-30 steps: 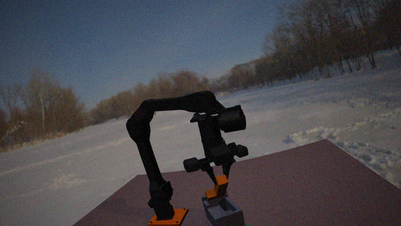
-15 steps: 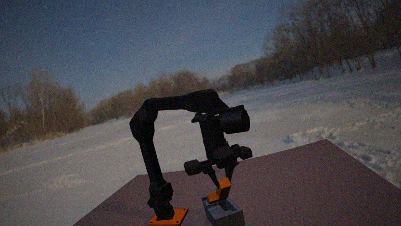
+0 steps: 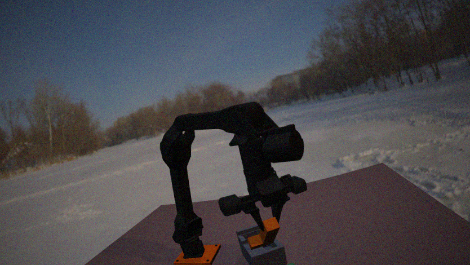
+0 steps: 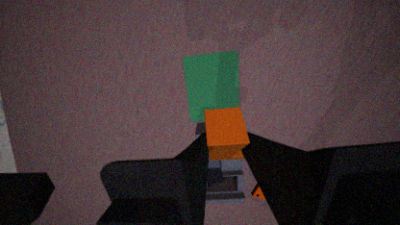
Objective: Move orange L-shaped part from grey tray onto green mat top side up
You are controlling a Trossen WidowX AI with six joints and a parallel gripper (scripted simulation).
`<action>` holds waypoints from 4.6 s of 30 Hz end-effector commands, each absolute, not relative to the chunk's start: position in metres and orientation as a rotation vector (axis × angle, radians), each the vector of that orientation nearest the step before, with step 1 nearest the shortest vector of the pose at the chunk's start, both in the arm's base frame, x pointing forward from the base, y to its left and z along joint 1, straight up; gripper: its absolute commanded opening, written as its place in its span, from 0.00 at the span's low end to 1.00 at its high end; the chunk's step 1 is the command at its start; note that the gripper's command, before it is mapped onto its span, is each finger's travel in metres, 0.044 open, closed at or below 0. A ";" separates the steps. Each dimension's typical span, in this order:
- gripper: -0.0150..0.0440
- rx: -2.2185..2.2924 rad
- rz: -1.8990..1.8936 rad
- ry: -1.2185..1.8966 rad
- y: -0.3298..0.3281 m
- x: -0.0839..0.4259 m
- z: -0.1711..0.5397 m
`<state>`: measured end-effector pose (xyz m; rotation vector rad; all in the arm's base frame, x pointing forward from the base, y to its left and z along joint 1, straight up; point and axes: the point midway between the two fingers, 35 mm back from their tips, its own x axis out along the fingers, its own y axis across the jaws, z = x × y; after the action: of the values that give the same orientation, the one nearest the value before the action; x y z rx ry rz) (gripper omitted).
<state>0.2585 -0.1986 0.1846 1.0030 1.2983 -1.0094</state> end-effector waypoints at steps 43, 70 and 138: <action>0.25 0.998 -1.006 1.296 -0.256 0.271 0.148; 0.25 0.998 -1.006 1.296 -0.257 0.271 0.106; 0.93 0.997 -1.009 1.277 -0.257 0.271 0.189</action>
<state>0.2708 -0.2565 0.1890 0.9966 1.2779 -1.0091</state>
